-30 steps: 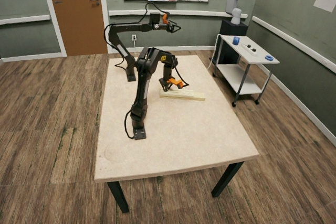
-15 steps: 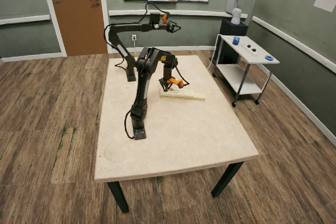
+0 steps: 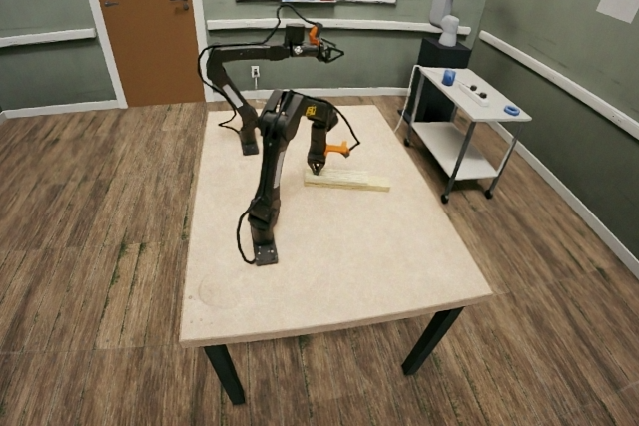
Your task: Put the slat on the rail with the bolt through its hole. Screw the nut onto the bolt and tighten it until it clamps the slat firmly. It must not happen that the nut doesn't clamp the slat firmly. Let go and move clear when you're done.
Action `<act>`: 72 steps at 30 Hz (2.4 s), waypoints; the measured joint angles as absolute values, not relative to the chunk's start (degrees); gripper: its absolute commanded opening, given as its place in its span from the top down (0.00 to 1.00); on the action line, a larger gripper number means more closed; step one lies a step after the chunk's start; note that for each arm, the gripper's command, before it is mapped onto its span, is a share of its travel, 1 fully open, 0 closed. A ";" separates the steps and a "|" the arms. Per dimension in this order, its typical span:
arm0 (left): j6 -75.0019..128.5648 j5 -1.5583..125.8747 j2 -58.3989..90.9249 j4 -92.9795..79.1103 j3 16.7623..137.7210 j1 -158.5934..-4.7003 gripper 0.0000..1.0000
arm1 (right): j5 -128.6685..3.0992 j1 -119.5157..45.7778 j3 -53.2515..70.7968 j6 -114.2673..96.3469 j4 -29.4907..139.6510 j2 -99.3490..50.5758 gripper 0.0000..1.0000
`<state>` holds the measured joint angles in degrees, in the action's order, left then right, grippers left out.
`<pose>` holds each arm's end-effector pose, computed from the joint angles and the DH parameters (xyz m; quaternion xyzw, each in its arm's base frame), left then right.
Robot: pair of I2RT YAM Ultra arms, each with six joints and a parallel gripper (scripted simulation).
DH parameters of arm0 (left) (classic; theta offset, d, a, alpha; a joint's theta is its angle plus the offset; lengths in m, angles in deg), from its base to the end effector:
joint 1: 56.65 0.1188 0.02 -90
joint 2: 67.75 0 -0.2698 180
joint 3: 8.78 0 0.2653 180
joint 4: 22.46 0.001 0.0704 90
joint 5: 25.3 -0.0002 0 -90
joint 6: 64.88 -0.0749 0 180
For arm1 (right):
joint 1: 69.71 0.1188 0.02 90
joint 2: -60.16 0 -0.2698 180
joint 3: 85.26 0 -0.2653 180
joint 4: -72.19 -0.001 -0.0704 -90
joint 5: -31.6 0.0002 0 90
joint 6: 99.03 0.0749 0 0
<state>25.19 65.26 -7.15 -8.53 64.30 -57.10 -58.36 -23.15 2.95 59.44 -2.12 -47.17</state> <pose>0.2918 -0.0006 0.4073 -0.0010 0.7160 0.0003 0.6981 0.2442 0.2592 0.1600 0.1900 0.9818 0.0009 0.0010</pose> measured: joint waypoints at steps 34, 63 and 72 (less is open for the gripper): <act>25.19 65.26 -7.15 -8.53 64.30 -57.10 0.00 | -57.45 -23.15 2.95 -27.03 -3.06 -47.17 0.66; 25.19 65.26 -7.15 -8.53 64.30 -57.10 0.00 | -57.49 -23.15 2.93 -80.49 -3.21 -47.14 0.66; 25.19 65.26 -7.15 -8.53 64.30 -57.10 0.00 | -57.60 -23.15 2.93 -81.32 -3.21 -47.14 0.66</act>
<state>25.19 65.26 -7.15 -8.53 64.30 -57.10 -57.60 -23.15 2.93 -81.32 -3.21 -47.14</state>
